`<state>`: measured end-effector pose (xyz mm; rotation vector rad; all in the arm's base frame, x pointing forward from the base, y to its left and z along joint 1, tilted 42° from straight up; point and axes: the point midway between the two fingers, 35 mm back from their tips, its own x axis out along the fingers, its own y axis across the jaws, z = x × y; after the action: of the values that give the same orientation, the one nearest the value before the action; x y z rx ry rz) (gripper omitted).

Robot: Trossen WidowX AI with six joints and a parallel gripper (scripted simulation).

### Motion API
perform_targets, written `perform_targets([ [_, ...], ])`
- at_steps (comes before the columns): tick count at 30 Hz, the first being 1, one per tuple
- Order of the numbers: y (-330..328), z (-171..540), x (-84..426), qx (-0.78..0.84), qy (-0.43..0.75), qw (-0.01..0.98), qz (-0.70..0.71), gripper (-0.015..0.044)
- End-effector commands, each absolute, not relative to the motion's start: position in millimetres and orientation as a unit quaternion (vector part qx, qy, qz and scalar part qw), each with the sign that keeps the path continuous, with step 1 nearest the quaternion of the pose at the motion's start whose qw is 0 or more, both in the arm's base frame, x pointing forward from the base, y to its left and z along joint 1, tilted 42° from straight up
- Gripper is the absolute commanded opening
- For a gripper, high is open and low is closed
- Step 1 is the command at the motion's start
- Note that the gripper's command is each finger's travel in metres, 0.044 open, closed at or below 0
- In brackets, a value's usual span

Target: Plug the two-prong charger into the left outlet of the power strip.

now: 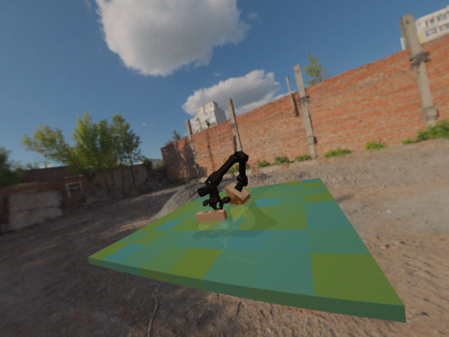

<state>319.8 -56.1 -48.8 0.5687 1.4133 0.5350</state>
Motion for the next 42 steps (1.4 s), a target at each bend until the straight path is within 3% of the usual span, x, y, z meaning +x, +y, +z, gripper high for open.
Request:
perform_targets([
  [1, -56, -49, 320, 0.257, 0.632, 0.691, 0.239, 0.0000],
  [42, -57, -47, 333, 0.257, 0.632, 0.691, 0.239, 0.0000],
])
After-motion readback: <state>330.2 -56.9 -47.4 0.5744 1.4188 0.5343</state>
